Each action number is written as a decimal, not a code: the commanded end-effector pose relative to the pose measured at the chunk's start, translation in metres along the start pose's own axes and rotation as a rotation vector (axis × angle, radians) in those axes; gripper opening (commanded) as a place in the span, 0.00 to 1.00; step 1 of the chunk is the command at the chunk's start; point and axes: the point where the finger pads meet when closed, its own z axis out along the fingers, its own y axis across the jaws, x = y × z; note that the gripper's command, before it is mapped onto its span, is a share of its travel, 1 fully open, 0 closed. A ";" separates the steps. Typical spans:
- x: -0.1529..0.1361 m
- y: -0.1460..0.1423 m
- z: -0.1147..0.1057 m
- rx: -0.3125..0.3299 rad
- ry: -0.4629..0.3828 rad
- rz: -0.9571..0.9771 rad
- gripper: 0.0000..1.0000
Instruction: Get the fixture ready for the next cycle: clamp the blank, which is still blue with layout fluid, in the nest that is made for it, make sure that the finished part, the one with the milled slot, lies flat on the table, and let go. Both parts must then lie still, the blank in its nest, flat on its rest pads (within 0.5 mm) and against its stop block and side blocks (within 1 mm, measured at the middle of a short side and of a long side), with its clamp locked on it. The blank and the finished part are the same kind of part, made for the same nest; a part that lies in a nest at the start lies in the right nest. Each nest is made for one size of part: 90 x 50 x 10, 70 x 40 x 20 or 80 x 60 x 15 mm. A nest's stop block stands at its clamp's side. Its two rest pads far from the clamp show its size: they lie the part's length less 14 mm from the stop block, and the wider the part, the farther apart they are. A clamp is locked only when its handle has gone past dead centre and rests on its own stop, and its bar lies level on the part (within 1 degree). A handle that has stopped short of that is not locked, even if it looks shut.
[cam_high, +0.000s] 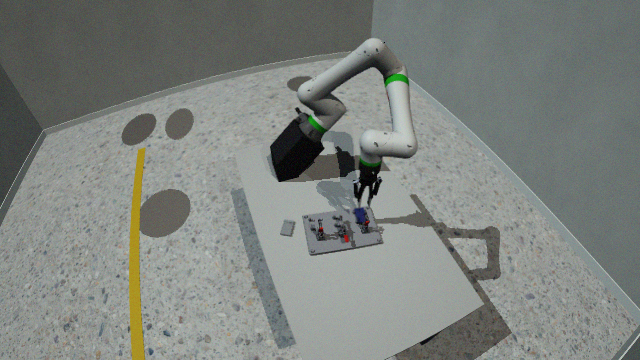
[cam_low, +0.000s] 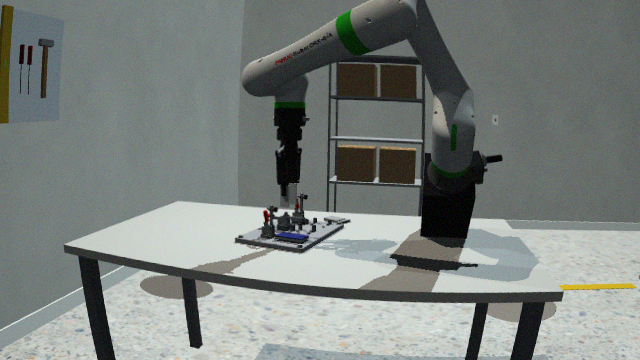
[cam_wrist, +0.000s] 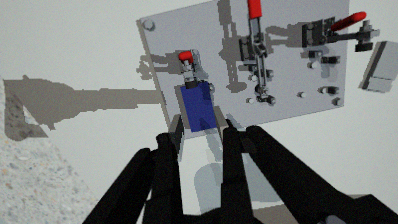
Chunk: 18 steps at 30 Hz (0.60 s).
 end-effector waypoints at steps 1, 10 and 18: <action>0.019 0.000 0.000 0.000 0.000 0.000 0.28; 0.067 0.000 0.000 0.000 0.000 0.000 0.28; 0.078 0.000 0.000 0.000 0.000 0.000 0.28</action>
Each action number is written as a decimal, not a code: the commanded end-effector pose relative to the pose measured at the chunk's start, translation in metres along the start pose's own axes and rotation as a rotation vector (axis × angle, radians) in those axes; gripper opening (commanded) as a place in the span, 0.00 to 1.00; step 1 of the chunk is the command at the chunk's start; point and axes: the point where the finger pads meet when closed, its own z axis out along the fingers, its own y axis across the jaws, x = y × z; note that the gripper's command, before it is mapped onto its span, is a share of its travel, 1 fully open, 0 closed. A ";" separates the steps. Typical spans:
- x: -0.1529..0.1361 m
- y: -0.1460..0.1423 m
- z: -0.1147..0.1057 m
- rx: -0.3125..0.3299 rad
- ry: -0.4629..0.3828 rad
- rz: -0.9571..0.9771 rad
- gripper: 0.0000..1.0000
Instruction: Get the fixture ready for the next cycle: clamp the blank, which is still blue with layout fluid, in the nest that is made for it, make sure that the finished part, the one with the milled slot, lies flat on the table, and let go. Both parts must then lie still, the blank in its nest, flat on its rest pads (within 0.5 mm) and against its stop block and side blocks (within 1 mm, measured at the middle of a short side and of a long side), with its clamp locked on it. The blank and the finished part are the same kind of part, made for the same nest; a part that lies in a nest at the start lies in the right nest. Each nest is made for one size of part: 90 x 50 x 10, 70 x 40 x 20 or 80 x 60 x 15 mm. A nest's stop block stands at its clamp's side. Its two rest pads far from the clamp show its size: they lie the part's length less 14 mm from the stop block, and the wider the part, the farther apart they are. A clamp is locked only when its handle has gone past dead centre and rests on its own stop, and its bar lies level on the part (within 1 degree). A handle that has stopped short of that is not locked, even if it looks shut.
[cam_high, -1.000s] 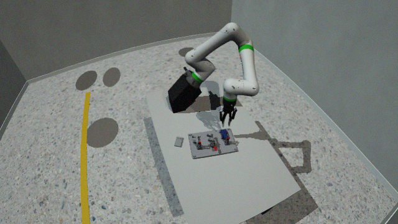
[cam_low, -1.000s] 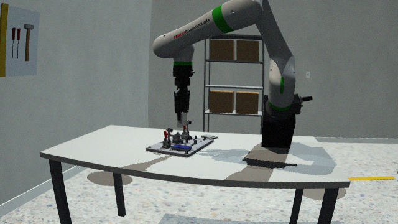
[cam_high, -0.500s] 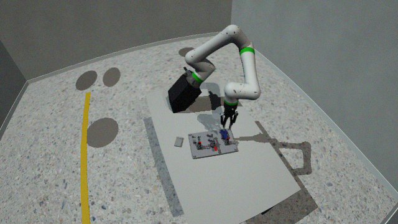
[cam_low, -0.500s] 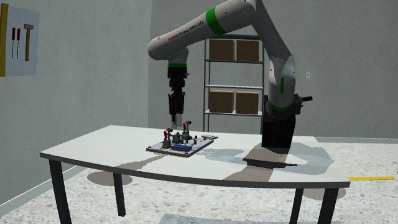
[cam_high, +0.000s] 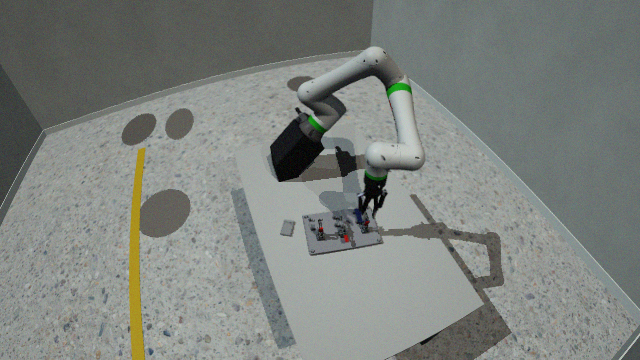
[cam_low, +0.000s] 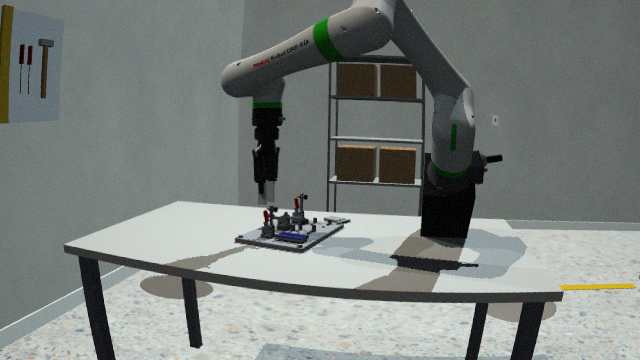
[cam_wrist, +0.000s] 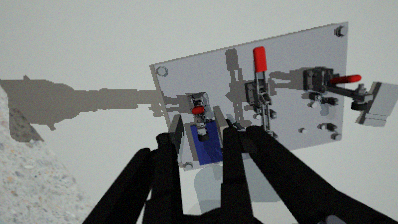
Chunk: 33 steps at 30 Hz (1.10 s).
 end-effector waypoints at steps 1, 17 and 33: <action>0.000 0.000 0.000 0.000 0.000 0.000 0.28; 0.000 0.000 0.028 0.000 0.000 0.000 0.28; 0.000 0.000 0.031 0.000 0.000 0.000 0.28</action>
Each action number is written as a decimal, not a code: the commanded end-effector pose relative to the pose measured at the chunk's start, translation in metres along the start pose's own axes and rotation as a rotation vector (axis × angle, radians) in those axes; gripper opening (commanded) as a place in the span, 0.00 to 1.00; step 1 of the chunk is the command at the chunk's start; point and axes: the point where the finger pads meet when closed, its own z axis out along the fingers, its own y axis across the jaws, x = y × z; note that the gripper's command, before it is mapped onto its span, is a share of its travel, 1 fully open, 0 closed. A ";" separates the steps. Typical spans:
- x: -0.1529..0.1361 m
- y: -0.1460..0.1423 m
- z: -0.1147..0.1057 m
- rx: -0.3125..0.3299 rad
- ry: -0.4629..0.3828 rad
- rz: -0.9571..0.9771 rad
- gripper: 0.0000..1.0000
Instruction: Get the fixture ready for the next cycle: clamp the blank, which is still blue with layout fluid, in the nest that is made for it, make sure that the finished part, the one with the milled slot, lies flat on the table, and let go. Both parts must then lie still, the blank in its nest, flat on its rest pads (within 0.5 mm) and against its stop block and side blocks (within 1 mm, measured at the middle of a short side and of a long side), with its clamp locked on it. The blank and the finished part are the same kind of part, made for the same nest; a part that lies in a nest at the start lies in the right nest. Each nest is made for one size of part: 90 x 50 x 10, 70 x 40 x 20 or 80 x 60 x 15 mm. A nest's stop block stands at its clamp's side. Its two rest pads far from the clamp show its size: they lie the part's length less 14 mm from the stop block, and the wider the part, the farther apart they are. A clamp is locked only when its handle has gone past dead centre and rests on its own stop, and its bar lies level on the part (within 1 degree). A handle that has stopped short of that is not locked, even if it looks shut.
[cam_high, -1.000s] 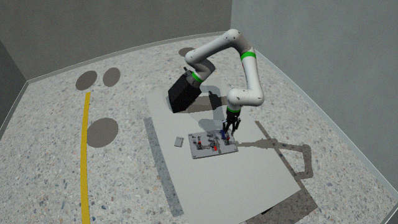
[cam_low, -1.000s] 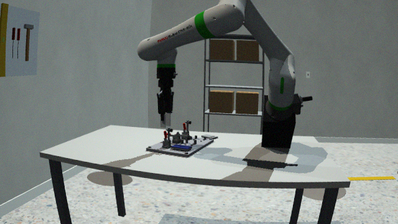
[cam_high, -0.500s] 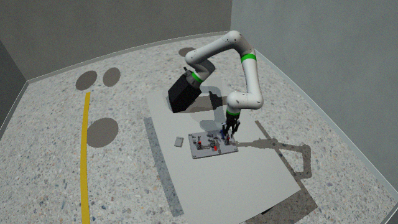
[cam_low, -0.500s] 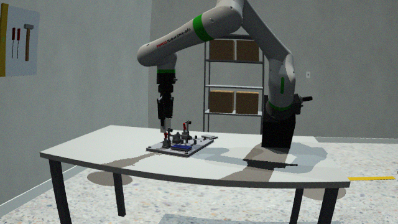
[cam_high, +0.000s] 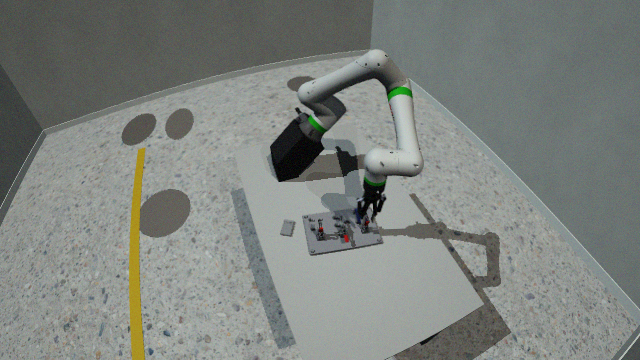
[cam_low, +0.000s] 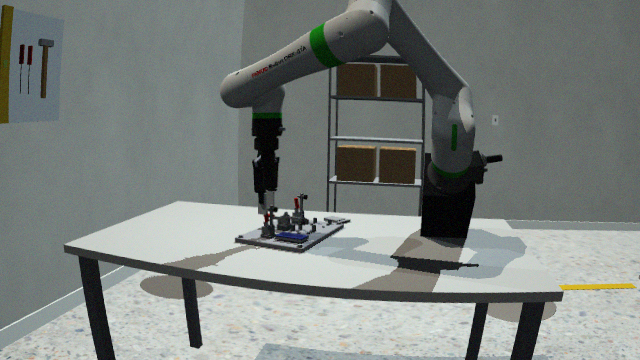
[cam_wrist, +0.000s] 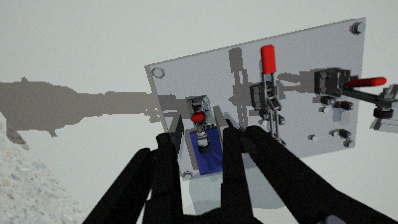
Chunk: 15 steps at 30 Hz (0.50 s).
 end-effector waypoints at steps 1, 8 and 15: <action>0.000 0.000 0.000 0.000 0.000 0.000 0.28; 0.000 0.000 0.000 0.000 0.000 0.000 0.28; 0.000 0.000 0.003 0.000 0.000 0.000 0.28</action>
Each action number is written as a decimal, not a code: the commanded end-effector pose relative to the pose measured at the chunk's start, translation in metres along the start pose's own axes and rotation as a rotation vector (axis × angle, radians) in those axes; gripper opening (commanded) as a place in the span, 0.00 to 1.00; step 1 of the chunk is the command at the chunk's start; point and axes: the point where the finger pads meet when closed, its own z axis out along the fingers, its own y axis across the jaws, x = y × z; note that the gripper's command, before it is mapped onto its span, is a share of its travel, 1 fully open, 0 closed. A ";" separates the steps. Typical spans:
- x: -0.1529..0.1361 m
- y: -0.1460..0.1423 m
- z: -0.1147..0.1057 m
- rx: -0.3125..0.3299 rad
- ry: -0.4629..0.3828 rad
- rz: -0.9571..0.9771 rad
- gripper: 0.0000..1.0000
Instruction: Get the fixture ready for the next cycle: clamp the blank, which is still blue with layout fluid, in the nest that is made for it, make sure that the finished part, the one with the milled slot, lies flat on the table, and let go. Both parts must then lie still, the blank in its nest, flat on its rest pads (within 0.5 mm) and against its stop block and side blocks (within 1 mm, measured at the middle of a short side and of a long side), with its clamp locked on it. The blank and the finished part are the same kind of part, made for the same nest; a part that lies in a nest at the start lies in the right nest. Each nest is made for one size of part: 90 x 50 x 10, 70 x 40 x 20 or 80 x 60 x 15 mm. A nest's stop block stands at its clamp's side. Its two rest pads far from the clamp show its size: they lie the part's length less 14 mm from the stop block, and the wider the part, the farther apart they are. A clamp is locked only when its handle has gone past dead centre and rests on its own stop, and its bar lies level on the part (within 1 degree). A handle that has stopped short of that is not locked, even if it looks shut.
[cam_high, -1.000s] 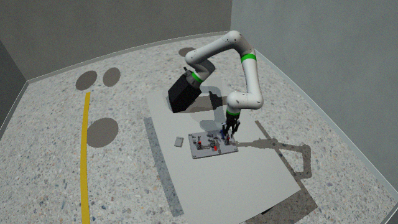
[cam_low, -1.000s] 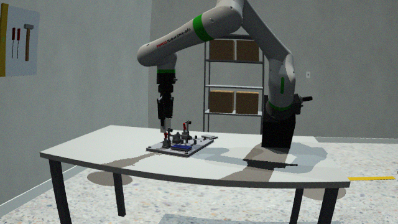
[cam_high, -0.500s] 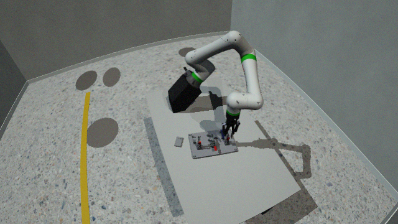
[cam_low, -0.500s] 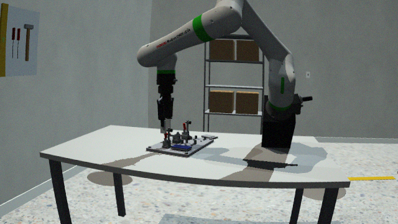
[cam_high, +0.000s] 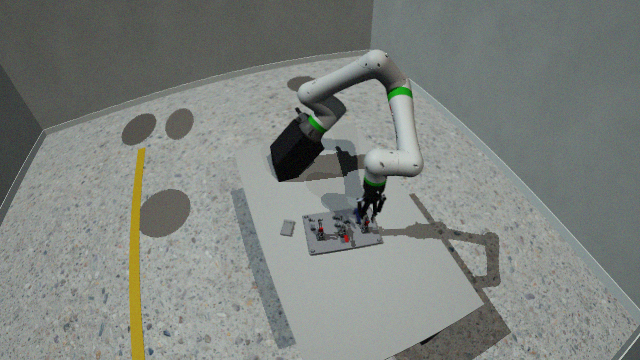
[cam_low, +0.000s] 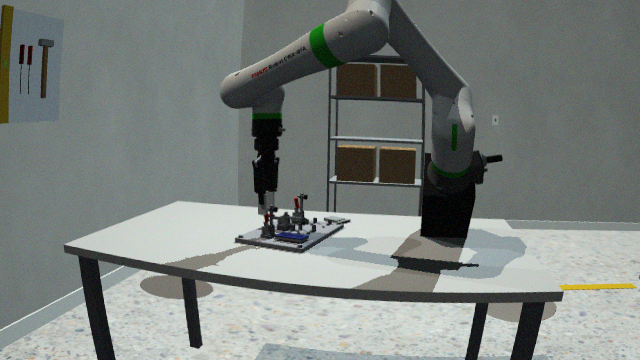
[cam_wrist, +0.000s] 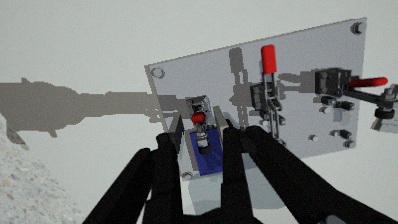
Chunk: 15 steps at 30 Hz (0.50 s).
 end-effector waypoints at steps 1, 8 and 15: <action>0.000 0.000 0.004 0.000 0.001 0.000 0.28; 0.000 0.000 0.025 0.000 0.001 0.000 0.28; 0.000 0.000 0.027 0.000 0.001 0.000 0.28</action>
